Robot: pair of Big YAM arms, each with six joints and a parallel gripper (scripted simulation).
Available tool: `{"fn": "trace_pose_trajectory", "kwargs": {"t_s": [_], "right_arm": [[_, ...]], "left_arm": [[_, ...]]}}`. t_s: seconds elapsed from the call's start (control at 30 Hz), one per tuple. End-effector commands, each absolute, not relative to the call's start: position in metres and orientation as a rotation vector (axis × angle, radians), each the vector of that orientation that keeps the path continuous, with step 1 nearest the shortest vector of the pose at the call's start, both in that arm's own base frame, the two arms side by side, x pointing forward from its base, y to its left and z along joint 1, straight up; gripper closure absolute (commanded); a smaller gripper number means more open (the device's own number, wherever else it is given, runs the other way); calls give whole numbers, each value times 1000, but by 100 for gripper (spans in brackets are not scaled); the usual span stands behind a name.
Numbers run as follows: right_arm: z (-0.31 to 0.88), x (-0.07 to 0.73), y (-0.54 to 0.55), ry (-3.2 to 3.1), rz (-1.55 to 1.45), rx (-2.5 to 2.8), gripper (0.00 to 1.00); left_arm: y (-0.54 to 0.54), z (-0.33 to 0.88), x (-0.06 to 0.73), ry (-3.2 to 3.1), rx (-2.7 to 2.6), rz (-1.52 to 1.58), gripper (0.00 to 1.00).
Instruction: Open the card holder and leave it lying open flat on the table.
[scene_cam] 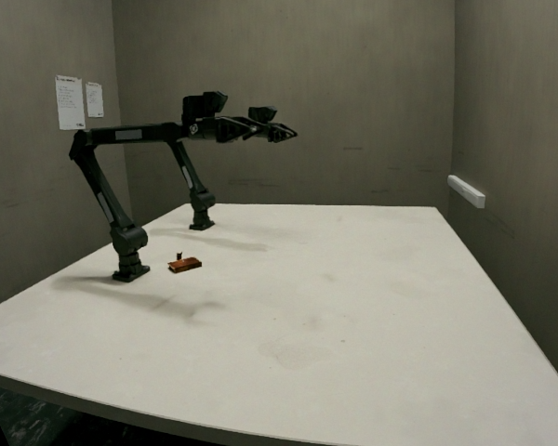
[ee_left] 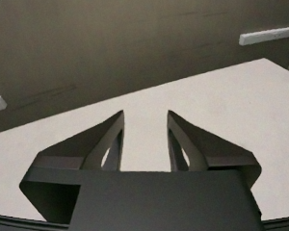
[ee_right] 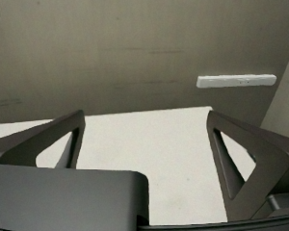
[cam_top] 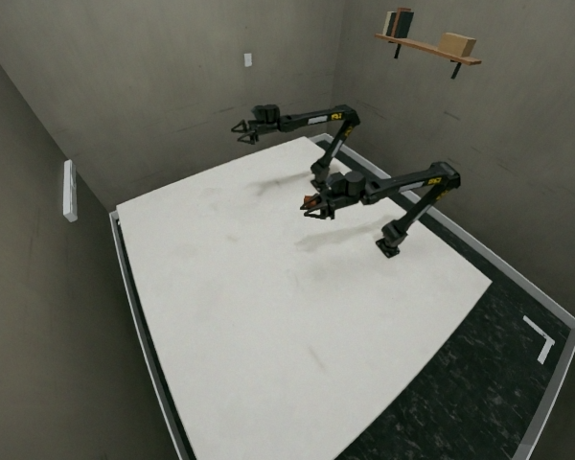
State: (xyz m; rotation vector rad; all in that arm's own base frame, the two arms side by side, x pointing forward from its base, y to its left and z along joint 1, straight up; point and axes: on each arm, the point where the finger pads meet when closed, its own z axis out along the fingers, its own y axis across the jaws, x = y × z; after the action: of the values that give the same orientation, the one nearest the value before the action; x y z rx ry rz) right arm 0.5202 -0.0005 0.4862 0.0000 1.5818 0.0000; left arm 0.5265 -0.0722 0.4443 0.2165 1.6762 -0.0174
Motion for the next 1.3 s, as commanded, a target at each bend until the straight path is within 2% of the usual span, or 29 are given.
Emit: {"fn": "trace_pose_trajectory", "kwargs": {"t_s": [0.0, 0.33, 0.37, 0.47, 0.63, 0.7, 0.97, 1.0, 1.27], "right_arm": [[512, 519, 0, 1535, 0, 0, 0], [512, 519, 0, 1535, 0, 0, 0], [512, 519, 0, 1535, 0, 0, 0], [512, 519, 0, 1535, 0, 0, 0], [512, 519, 0, 1535, 0, 0, 0], [512, 519, 0, 1535, 0, 0, 0], [512, 519, 0, 1535, 0, 0, 0], [512, 519, 0, 1535, 0, 0, 64], [512, 519, 0, 1535, 0, 0, 64]], "left_arm": [[-29, 521, 533, 1546, 46, -48, 66], [-1, 506, 524, 1542, -11, -10, 66], [5, 552, 515, 1468, -10, 12, 66], [9, 562, 510, 1443, -5, 22, 66], [2, 547, 520, 1474, 2, 4, 66], [-6, 480, 524, 1601, 9, -8, 66], [-5, 487, 525, 1583, 4, -11, 66], [-4, 491, 520, 1575, 2, -11, 66], [-6, 482, 524, 1588, 3, -16, 66]]}}
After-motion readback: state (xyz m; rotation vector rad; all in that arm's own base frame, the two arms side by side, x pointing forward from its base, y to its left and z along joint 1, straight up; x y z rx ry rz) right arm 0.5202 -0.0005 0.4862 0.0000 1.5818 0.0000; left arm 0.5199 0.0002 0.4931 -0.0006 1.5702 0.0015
